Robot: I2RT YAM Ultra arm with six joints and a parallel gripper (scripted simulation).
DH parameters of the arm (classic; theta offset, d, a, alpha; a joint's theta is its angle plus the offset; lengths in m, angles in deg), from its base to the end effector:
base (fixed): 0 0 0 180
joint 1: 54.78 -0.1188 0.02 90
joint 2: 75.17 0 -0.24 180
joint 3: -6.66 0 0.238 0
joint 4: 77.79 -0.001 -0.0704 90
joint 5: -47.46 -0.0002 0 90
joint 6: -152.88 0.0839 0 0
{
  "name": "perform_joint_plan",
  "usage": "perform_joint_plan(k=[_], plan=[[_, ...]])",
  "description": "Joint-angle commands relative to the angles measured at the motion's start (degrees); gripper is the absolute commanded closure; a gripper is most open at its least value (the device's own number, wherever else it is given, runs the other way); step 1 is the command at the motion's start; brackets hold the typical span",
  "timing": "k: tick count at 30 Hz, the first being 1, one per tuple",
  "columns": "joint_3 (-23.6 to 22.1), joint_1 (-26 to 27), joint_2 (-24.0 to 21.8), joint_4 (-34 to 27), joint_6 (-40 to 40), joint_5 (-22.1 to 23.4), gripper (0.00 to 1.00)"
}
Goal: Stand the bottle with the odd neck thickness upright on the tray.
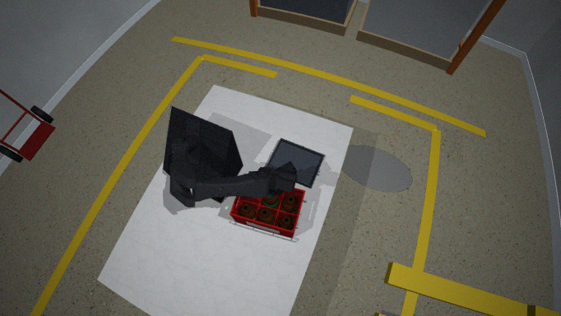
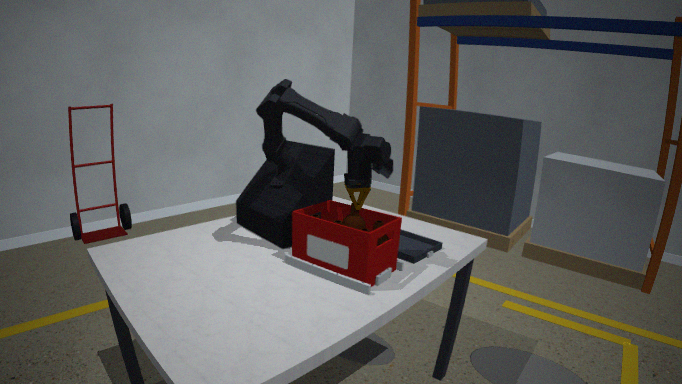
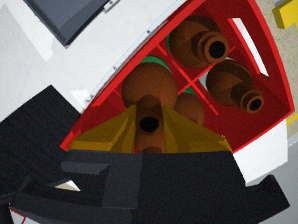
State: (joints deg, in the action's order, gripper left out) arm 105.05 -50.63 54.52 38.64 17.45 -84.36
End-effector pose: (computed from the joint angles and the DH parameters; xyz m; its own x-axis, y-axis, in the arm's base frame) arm 0.3602 -0.0812 0.0474 -0.6956 -0.4818 0.5329 -0.7097 0.5759 -0.4058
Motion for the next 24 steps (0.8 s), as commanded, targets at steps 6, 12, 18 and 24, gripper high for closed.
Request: perform_joint_plan(k=[6,12,18,24], plan=[[2.39,-2.60,-2.51,-2.51,1.12,0.79,1.00],[3.38,-3.27,-2.62,-4.17,1.99,0.86,1.00],[4.36,-3.88,-2.67,-5.73,2.79,0.91,1.00],[5.45,-4.51,-2.69,-7.39,3.63,0.97,1.00]])
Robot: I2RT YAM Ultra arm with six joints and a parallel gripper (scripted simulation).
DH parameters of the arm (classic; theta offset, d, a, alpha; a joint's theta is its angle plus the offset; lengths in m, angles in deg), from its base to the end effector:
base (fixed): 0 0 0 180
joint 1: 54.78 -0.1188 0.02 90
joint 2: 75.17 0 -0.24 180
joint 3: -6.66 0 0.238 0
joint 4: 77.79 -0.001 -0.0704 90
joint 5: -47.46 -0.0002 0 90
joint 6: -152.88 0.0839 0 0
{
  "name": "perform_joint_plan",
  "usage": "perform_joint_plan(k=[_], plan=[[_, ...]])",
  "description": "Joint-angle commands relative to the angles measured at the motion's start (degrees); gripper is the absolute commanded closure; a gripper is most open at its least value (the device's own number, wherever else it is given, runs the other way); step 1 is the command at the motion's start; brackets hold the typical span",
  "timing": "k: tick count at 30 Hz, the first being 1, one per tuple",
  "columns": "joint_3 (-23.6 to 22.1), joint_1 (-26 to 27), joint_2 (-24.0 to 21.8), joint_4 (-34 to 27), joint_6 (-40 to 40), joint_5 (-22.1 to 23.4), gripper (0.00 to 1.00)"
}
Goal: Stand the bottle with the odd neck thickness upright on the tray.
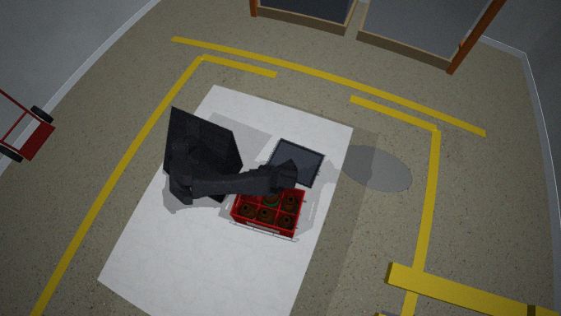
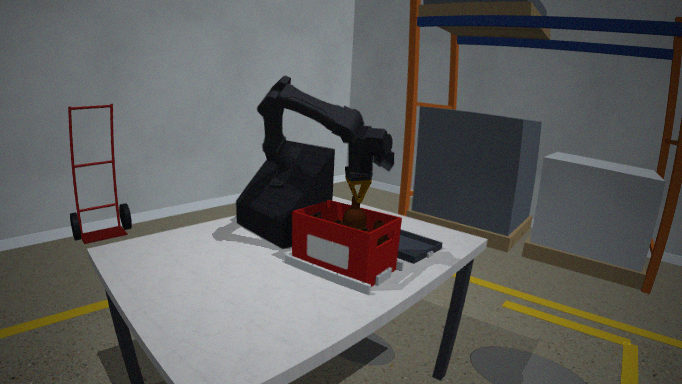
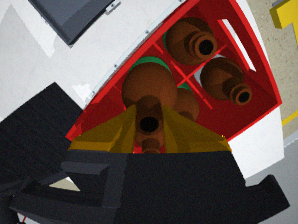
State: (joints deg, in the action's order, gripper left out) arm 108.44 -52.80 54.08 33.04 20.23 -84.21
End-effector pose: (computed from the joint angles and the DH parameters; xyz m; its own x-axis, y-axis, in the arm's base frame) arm 0.3653 -0.0674 0.0627 -0.6956 -0.4824 0.5325 -0.7101 0.5743 -0.4074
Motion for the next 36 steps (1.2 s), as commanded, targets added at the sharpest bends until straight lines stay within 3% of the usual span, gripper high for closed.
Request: perform_joint_plan(k=[1,36], plan=[[2.27,-2.47,-2.25,-2.11,1.02,0.83,1.00],[5.74,-4.29,-2.08,-7.04,3.36,1.05,1.00]])
